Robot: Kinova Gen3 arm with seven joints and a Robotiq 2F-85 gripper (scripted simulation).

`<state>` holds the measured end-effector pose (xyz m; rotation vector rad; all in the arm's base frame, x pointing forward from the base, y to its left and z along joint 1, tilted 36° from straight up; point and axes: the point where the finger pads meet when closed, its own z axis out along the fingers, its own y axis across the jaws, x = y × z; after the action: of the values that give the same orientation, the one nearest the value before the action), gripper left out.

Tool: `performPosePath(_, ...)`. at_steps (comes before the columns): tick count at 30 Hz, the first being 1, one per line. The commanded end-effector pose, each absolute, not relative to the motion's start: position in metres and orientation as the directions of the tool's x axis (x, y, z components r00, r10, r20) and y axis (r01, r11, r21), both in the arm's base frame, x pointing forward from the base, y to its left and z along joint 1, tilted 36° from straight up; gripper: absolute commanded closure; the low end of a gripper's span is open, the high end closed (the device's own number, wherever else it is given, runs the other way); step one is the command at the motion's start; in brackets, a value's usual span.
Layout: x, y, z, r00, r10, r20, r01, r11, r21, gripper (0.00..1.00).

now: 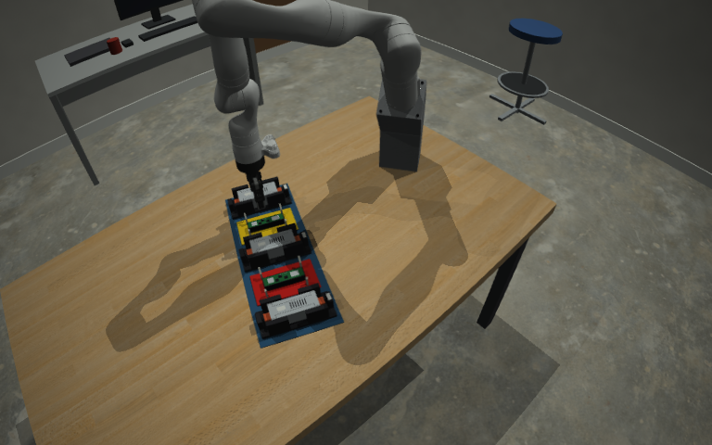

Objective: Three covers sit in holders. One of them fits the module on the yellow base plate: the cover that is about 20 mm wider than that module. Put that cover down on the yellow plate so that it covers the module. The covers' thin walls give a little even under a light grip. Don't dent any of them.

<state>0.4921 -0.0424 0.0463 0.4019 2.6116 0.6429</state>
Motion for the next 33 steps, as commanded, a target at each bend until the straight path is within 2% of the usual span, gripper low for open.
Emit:
performPosePath(1,0.49,-0.0427,0.0484,-0.87,0.368,-0.327,0.175,0.852,0.494,0.0)
performPosePath(33,0.4878,-0.0398,0.0522,-0.87,0.365,-0.331,0.171,0.853,0.493,0.0)
